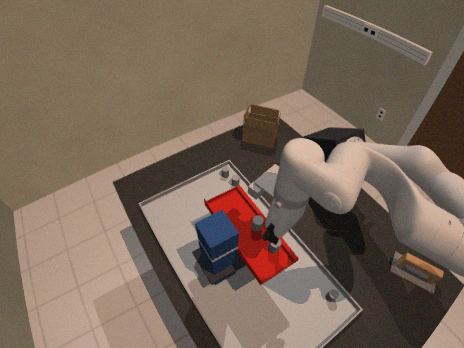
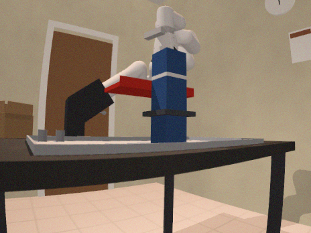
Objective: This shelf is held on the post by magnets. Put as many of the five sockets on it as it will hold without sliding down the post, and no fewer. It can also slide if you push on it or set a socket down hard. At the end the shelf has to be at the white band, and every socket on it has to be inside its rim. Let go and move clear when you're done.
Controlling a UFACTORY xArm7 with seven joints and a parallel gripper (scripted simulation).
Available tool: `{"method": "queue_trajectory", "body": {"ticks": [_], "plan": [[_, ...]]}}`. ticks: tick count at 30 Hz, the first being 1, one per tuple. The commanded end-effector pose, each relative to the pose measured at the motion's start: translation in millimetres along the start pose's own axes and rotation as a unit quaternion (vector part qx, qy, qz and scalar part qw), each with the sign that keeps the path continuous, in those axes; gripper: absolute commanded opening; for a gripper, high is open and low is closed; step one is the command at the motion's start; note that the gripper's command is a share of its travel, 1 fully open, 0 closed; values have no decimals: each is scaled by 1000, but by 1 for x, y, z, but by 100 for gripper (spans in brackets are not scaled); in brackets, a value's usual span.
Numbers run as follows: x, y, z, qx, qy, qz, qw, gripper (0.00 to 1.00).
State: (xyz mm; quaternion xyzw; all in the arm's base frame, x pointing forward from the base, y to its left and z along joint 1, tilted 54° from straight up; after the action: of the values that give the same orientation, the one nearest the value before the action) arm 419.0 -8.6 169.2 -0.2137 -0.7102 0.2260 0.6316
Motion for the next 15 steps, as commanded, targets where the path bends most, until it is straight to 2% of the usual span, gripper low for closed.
{"method": "queue_trajectory", "body": {"ticks": [1, 15], "plan": [[0, -8, 0, -2, 0, 1, 1000, 52], [0, -11, 0, -2, 0, 1, 1000, 52]]}}
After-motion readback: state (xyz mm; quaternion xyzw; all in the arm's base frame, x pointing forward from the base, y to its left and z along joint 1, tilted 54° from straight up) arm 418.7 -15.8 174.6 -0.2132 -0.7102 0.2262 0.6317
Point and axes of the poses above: the point where the finger pads meet when closed, its own y axis out along the fingers, its own z axis across the jaws, x = y × z, the point moved 6 cm from there along -y, back along the fingers, and after that the axes turned 11 degrees about y, right-handed, at the moved point
